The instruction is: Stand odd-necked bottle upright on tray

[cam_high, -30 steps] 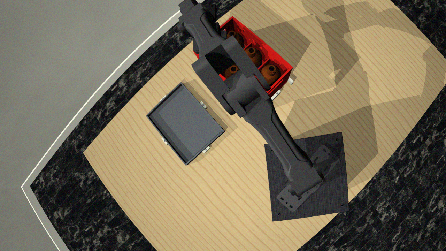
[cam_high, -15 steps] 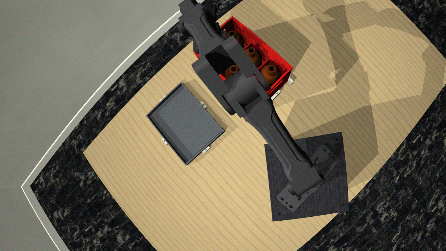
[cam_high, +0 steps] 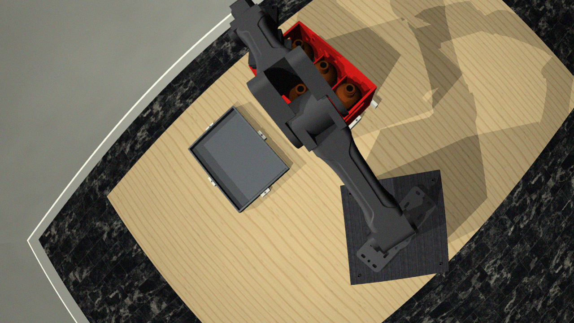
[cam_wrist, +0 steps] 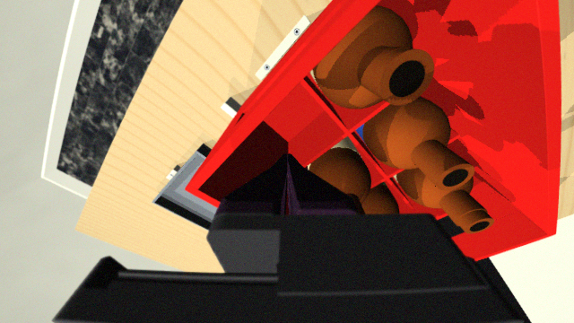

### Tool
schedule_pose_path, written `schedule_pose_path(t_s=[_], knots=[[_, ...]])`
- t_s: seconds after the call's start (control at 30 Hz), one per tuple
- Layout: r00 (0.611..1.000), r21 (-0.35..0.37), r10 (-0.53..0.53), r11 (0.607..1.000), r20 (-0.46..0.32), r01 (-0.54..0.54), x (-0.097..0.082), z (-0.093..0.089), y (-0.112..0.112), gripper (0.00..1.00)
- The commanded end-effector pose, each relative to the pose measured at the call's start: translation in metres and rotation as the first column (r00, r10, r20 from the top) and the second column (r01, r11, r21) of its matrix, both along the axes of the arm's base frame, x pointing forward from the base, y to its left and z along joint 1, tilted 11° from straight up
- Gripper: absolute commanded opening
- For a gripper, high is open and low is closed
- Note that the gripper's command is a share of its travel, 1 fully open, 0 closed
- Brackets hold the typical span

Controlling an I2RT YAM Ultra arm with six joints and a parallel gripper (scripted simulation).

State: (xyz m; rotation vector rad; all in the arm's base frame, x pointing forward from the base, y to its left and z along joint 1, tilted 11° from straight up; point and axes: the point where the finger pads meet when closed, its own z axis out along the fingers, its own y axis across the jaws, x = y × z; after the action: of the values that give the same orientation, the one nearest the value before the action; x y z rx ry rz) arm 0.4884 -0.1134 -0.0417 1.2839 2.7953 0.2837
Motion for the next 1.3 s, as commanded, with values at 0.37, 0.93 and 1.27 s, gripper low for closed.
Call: schedule_pose_path(t_s=[0.37,0.93,1.27], knots=[[1.0,-0.013,-0.003,1.0,0.003,0.003,-0.0001,0.0001,-0.0004,0.61],[1.0,-0.013,-0.003,1.0,0.003,0.003,-0.0001,0.0001,-0.0004,0.61],[1.0,-0.013,-0.003,1.0,0.004,0.003,0.0001,0.002,-0.0006,0.61]])
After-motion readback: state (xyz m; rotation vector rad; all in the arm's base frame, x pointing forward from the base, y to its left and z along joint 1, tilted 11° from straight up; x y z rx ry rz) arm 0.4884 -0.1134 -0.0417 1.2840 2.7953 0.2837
